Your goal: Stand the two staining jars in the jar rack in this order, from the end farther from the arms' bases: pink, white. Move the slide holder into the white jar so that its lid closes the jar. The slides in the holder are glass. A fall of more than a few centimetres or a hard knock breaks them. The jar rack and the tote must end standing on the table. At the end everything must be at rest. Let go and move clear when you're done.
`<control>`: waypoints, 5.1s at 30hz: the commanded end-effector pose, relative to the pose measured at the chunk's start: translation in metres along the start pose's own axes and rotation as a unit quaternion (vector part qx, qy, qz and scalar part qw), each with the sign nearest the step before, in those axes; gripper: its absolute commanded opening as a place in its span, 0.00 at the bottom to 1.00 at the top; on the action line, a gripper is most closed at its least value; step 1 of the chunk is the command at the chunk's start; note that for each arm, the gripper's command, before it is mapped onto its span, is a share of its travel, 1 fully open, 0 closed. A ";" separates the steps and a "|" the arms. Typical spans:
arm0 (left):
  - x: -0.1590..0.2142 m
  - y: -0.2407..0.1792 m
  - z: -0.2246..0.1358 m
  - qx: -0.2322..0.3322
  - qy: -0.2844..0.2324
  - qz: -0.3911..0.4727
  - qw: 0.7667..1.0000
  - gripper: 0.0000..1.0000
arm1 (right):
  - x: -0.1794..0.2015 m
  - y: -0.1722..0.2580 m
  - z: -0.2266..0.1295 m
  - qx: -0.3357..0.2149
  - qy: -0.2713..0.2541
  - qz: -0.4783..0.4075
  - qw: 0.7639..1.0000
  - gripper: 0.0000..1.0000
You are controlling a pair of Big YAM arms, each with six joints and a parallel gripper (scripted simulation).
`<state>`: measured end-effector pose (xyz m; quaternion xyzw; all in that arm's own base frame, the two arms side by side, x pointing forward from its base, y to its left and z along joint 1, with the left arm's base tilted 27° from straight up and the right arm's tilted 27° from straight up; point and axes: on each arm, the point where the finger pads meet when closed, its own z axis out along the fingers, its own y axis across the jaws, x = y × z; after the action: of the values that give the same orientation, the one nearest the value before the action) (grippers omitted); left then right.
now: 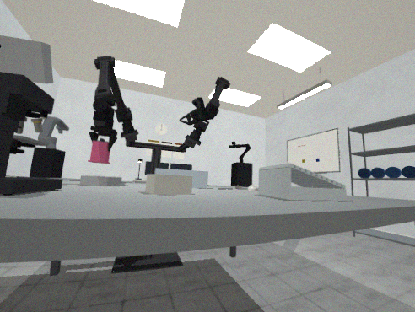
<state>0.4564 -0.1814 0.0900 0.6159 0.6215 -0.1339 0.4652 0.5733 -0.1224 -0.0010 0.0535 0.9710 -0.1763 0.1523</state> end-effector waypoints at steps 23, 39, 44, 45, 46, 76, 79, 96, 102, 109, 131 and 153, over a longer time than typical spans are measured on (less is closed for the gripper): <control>0.013 -0.049 0.194 0.022 -0.093 -0.004 0.995 1.00 | -0.041 0.011 -0.029 -0.006 -0.022 -0.010 1.000 0.57; 0.006 -0.046 0.189 0.018 -0.096 -0.001 0.995 1.00 | -0.042 0.001 0.020 -0.001 -0.024 -0.015 1.000 0.57; 0.008 -0.049 0.189 0.022 -0.093 0.001 0.995 1.00 | -0.042 0.000 0.036 -0.001 -0.026 -0.013 1.000 0.57; 0.008 -0.049 0.189 0.022 -0.093 0.001 0.995 1.00 | -0.043 0.000 0.039 -0.001 -0.026 -0.012 1.000 0.57; 0.008 -0.049 0.189 0.022 -0.093 0.001 0.995 1.00 | -0.043 0.000 0.040 -0.001 -0.026 -0.012 1.000 0.57; 0.008 -0.049 0.189 0.022 -0.093 0.001 0.995 1.00 | -0.041 -0.012 0.037 0.002 -0.034 0.000 0.999 0.57; 0.008 -0.049 0.189 0.022 -0.093 0.001 0.995 1.00 | -0.041 -0.012 0.037 0.002 -0.034 0.000 0.999 0.57; 0.008 -0.049 0.189 0.022 -0.093 0.001 0.995 1.00 | -0.037 0.000 0.052 -0.001 -0.012 -0.017 1.000 0.57; 0.008 -0.049 0.189 0.022 -0.093 0.001 0.995 1.00 | -0.038 -0.008 0.039 0.001 -0.022 -0.008 1.000 0.57; 0.008 -0.049 0.189 0.022 -0.093 0.001 0.995 1.00 | -0.039 -0.012 0.036 0.002 -0.026 -0.010 1.000 0.57; 0.008 -0.049 0.189 0.022 -0.093 0.001 0.995 1.00 | -0.020 -0.005 0.065 0.000 -0.006 -0.007 1.000 0.57; 0.008 -0.049 0.189 0.022 -0.093 0.001 0.995 1.00 | -0.037 -0.008 0.108 0.001 -0.023 -0.002 1.000 0.57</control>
<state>0.4845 -0.3263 -0.0463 0.6146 0.5760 -0.2094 0.4966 0.6130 -0.1559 -0.0861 0.0383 0.9723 -0.1762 0.1490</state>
